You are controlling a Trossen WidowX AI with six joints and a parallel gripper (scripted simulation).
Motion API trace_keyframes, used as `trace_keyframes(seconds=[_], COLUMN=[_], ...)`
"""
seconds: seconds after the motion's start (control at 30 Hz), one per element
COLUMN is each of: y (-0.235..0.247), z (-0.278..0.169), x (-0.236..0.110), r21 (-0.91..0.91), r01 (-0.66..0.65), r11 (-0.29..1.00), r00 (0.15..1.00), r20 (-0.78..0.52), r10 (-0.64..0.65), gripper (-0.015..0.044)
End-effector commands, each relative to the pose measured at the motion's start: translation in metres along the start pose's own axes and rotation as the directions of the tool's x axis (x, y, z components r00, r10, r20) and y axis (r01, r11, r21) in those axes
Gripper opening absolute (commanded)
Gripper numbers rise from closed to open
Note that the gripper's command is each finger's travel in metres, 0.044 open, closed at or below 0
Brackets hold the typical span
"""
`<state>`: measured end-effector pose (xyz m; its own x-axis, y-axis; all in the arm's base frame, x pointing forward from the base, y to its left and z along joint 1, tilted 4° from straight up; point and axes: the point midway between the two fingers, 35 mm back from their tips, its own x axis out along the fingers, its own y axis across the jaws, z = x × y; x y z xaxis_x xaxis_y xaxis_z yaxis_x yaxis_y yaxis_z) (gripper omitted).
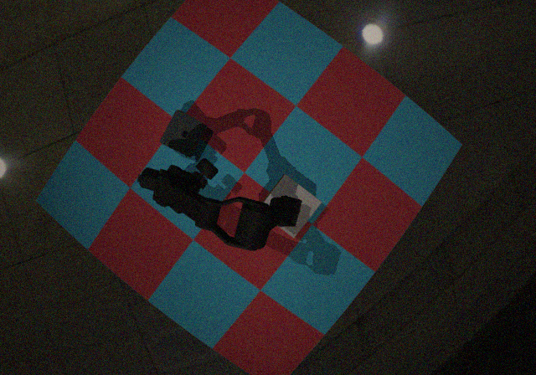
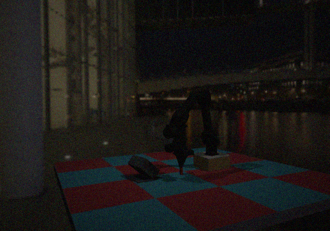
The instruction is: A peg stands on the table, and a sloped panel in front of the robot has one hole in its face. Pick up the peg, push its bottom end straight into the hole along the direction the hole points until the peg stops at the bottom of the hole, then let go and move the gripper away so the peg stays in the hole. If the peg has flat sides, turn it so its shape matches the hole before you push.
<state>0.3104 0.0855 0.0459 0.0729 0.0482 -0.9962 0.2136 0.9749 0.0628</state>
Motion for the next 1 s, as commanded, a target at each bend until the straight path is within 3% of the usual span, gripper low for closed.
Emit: trace_keyframes(seconds=[0.0, 0.27, 0.97], y=[0.001, 0.002, -0.015], z=[0.003, 0.001, 0.014], x=[-0.025, -0.058, -0.063], r21=[0.001, 0.002, -0.029], r01=[-0.003, 0.000, -0.061], r11=[1.000, 1.000, 0.998], r00=[1.000, 1.000, 0.993], r20=[0.011, 0.011, 0.099], r10=[0.003, 0.000, 0.063], gripper=[0.0000, 0.0000, 0.0000])
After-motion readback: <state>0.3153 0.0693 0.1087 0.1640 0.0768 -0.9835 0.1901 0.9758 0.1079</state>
